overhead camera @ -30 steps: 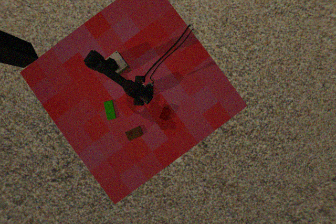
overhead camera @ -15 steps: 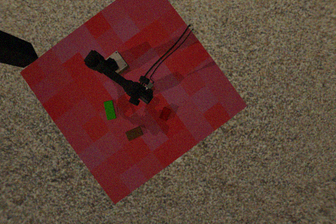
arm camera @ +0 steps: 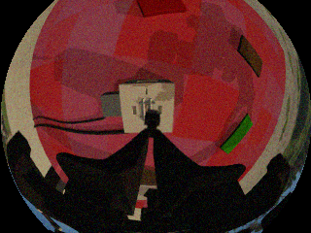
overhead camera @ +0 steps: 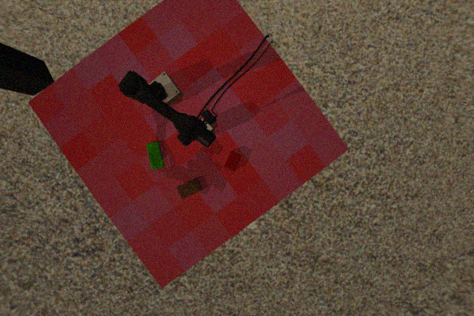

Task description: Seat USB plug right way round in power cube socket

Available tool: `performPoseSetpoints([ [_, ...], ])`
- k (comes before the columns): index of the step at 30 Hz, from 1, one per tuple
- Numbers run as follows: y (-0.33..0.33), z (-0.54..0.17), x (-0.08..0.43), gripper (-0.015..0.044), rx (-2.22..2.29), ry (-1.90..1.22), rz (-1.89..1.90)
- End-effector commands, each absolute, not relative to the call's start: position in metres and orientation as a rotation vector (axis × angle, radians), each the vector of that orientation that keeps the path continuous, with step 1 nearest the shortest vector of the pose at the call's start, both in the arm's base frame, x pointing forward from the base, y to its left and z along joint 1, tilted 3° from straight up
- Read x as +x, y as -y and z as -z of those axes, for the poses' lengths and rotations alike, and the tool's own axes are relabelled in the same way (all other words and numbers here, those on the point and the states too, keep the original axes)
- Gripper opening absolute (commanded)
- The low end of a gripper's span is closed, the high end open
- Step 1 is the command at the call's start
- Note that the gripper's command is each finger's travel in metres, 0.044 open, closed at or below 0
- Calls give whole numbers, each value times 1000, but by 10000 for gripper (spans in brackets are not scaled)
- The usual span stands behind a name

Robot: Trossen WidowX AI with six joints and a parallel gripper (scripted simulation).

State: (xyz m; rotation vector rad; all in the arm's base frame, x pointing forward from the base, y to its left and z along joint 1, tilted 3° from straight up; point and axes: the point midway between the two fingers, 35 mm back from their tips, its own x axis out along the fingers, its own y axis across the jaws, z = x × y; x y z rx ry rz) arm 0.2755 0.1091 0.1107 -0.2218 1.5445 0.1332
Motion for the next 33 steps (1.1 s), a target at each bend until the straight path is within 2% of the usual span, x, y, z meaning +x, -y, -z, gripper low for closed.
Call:
performPoseSetpoints([
  [1, -109, -110, 275, 0, -137, -1547, -50],
  [33, -109, -110, 275, 0, 525, -1454, 592],
])
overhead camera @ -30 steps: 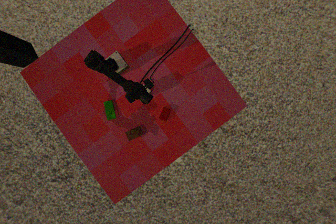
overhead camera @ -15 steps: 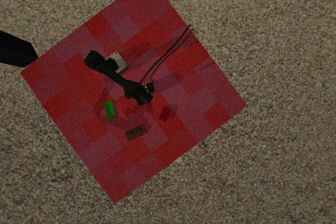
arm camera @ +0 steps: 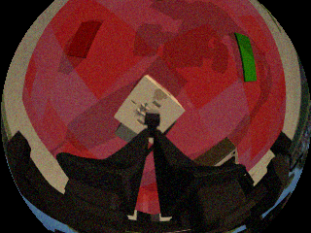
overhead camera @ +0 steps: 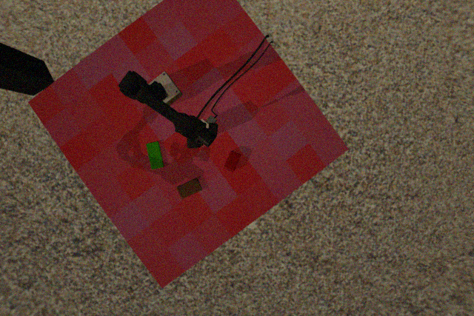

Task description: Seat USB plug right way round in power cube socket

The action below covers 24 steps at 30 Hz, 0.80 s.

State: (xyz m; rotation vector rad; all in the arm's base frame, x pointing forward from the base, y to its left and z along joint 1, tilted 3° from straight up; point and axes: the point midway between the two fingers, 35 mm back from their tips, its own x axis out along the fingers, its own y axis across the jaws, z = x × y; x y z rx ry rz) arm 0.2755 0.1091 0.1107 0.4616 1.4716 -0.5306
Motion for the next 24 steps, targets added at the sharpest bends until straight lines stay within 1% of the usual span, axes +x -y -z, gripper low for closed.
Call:
performPoseSetpoints([
  [1, -109, -110, 275, 0, 545, -1448, 612],
  [19, -109, -110, 275, 0, 911, -1304, 962],
  [24, -109, -110, 275, 0, 941, -1289, 991],
])
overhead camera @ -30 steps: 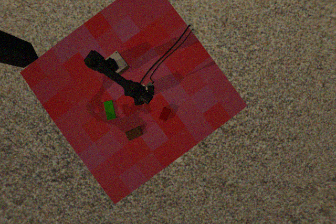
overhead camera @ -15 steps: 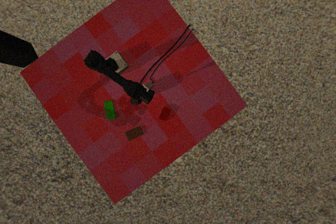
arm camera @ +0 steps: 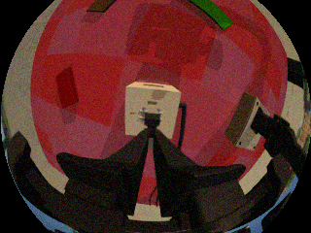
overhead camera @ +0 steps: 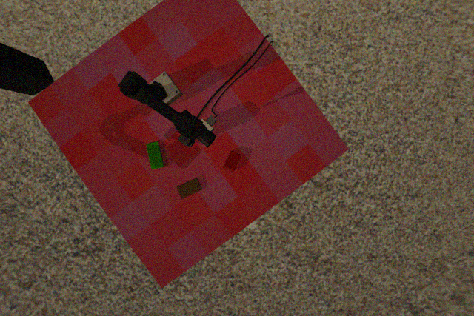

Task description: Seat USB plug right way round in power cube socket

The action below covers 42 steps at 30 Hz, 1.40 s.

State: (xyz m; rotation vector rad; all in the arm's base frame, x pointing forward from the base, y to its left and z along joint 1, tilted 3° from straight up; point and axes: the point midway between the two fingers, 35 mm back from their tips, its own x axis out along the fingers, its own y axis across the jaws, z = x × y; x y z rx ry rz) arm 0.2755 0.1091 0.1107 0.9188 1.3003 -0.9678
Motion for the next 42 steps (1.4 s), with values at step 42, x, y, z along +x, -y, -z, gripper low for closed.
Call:
performPoseSetpoints([
  [42, -111, -107, 275, 0, 946, -1313, 971],
])
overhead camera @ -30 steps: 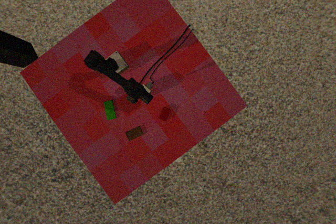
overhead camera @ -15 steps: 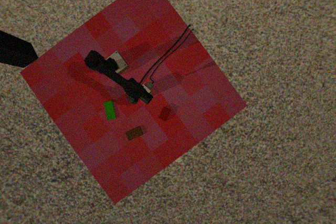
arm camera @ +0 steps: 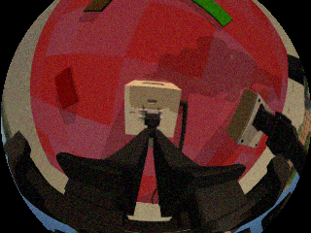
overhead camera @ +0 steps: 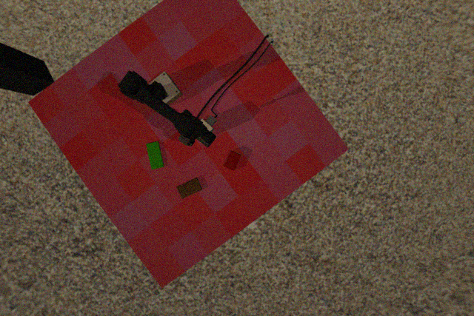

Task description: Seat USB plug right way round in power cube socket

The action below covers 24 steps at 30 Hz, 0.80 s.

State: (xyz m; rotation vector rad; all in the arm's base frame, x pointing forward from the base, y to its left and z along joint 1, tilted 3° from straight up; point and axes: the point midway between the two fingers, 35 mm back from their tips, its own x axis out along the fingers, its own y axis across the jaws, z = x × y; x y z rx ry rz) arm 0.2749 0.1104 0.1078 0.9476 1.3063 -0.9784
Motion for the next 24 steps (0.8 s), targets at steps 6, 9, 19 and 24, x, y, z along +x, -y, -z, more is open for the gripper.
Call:
performPoseSetpoints([
  [6, -112, -106, 275, 0, 948, -1317, 969],
  [9, -112, -106, 275, 0, 949, -1319, 967],
  [19, -112, -105, 275, 0, 952, -1326, 963],
  [24, -113, -104, 275, 0, 953, -1329, 961],
])
